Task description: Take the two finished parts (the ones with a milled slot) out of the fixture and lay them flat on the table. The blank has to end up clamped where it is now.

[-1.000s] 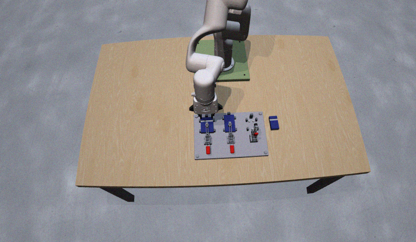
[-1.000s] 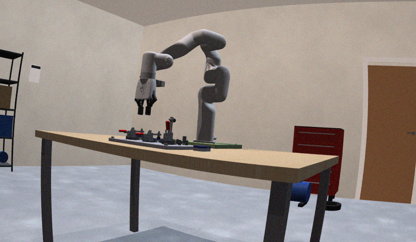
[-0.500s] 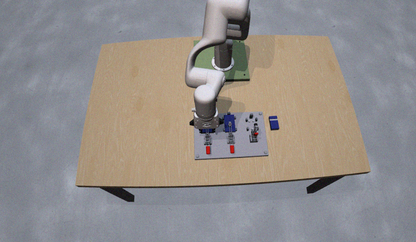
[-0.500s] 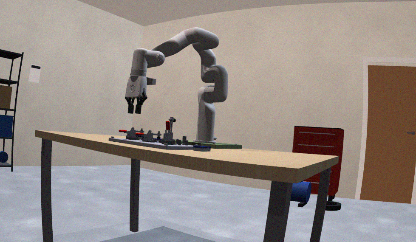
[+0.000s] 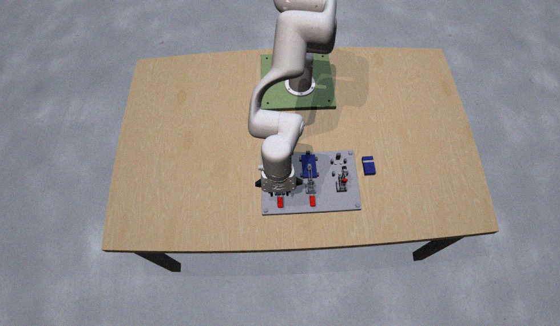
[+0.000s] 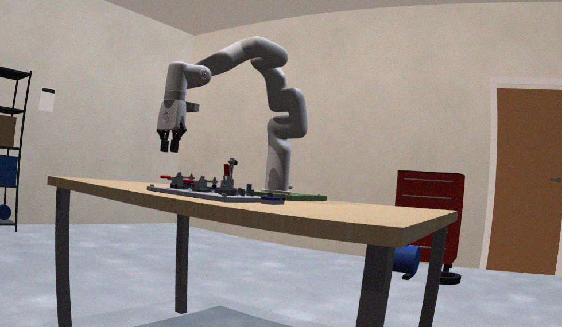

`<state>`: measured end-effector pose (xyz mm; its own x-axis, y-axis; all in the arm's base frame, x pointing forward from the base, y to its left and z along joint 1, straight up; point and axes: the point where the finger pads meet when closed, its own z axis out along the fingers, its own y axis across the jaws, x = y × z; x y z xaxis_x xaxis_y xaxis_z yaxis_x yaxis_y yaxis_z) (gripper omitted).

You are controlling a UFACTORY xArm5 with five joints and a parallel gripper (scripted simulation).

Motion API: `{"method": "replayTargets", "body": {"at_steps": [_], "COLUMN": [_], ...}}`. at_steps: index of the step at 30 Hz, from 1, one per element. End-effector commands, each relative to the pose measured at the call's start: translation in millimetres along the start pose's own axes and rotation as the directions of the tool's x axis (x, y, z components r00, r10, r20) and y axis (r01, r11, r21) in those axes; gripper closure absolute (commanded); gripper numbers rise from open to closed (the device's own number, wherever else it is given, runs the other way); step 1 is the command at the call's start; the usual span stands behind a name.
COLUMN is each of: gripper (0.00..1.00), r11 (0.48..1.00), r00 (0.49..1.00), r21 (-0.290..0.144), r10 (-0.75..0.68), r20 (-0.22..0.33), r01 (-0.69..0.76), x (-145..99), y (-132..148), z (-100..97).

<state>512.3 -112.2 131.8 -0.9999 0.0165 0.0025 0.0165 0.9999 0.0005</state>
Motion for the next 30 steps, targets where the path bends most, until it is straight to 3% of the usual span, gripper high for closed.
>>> {"method": "replayTargets", "body": {"at_steps": [1, 12, 30], "gripper": [0.52, 0.52, 0.52], "r11": [1.0, 1.0, 1.0], "r00": [1.0, 1.0, 1.0], "r21": [0.001, 0.001, 0.001], "r10": [0.0, 0.0, 0.0], "r20": [0.004, 0.004, 0.004], "r01": [0.0, 0.0, 0.0], "x": [-4.0, -4.0, -4.2], "y": [-0.4, -0.4, -0.7], "z": [-2.1, 5.3, 58.1]}}
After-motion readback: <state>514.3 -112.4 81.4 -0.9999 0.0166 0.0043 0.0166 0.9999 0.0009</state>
